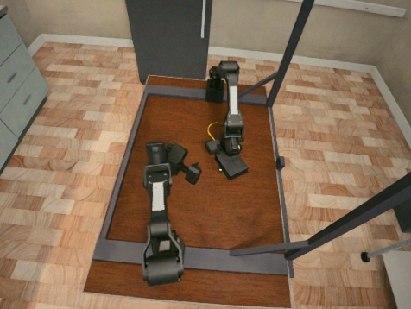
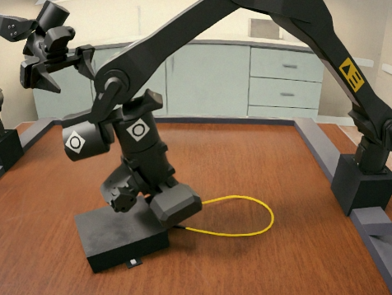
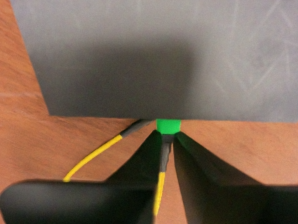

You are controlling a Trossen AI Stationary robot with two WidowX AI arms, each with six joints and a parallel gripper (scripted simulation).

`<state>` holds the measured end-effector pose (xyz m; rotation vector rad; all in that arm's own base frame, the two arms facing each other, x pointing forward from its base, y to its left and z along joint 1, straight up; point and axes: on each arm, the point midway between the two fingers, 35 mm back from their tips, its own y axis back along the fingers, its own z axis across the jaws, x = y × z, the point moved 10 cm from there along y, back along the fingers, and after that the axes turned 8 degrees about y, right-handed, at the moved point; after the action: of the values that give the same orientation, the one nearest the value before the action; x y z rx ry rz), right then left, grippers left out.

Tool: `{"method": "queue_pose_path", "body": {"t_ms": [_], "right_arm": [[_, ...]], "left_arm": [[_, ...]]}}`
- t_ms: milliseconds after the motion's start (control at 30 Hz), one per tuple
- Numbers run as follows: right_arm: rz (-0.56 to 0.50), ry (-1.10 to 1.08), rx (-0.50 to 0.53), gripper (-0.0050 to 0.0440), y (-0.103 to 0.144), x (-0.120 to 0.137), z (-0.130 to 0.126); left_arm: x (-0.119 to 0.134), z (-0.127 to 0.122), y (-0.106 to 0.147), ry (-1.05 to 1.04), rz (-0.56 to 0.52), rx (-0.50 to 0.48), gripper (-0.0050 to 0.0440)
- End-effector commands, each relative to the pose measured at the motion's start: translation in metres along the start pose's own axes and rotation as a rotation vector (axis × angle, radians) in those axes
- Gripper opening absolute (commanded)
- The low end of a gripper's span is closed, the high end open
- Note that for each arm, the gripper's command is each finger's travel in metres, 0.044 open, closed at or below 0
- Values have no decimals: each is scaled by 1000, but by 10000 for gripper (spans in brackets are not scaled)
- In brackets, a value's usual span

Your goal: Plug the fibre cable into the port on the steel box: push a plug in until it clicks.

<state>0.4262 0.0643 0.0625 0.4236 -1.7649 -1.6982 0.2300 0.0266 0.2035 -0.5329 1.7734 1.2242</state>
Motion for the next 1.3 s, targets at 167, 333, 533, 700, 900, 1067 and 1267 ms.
{"method": "queue_pose_path", "body": {"t_ms": [167,333,533,700,900,1067,1267], "right_arm": [[-100,7,46,72,22,-11,0],[-100,10,49,126,25,-5,2],[-115,7,58,126,42,-5,1],[-115,7,59,126,47,-5,2],[-108,-33,71,136,44,7,-14],[-186,-178,111,136,46,36,-57],[-312,-205,144,136,40,50,-74]], "left_arm": [[-4,0,2,-8,-11,-2,440],[-4,0,2,-8,-11,-2,440],[-4,0,2,-8,-11,-2,440],[-4,0,2,-8,-11,-2,440],[-4,0,2,-8,-11,-2,440],[-4,0,2,-8,-11,-2,440],[-4,0,2,-8,-11,-2,440]]}}
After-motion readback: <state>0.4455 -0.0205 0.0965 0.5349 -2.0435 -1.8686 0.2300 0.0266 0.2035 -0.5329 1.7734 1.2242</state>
